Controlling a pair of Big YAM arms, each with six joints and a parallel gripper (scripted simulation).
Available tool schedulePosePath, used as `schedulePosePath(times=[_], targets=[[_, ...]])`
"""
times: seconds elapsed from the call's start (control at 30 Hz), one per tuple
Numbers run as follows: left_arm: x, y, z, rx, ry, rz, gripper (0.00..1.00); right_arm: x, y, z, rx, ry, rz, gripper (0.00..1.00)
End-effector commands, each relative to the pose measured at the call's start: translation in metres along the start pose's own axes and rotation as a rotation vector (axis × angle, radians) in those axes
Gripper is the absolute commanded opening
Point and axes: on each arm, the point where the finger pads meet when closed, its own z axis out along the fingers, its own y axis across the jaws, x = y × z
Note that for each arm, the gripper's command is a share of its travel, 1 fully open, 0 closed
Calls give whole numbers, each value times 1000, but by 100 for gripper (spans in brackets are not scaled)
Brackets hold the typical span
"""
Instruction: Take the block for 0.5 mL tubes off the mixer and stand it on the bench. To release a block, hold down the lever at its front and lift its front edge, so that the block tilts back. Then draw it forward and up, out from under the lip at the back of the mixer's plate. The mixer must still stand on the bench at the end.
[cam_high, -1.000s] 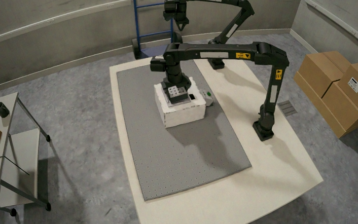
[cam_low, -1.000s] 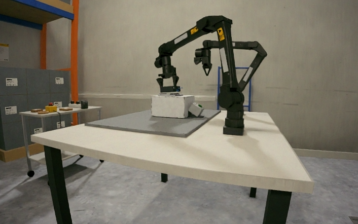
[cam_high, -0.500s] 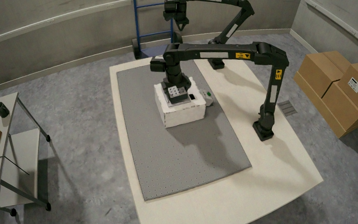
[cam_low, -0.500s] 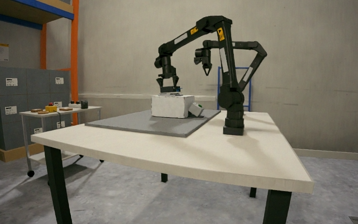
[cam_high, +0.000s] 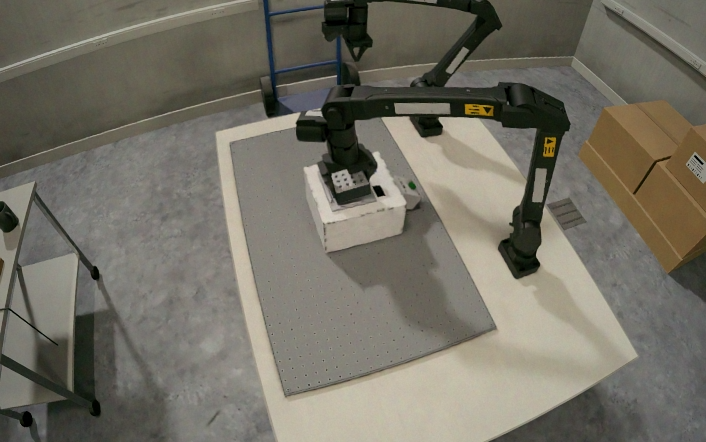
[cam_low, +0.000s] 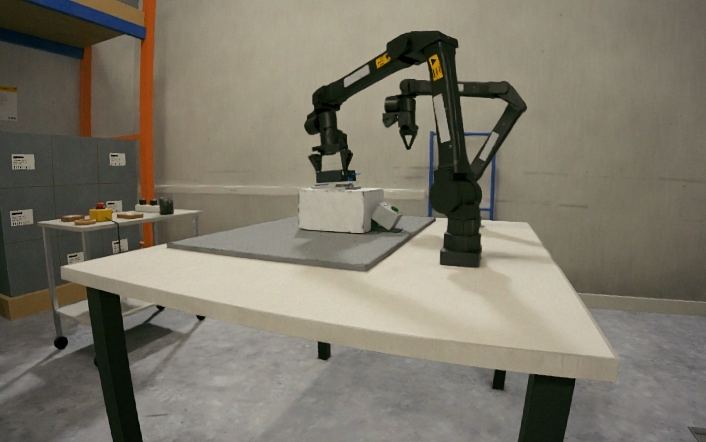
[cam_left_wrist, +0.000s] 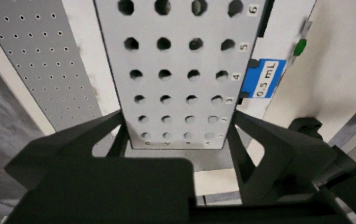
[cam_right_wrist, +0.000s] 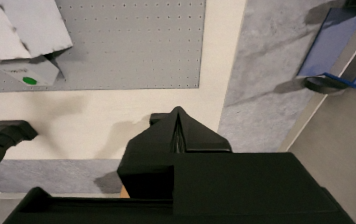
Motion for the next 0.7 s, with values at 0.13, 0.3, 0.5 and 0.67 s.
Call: schedulePosePath(times=[0.13, 0.3, 0.5, 0.67], targets=[[-8, 14, -71, -133, -87, -6, 0, -10, -1, -17, 10, -64, 10, 0], [-9, 16, -67, -126, -83, -6, 0, -10, -1, -17, 10, -63, 10, 0], [-11, 19, -59, -116, -77, -6, 0, -10, -1, -17, 10, -63, 10, 0], [-14, 25, -50, -114, -76, -6, 0, -10, -1, -17, 10, -62, 10, 0]])
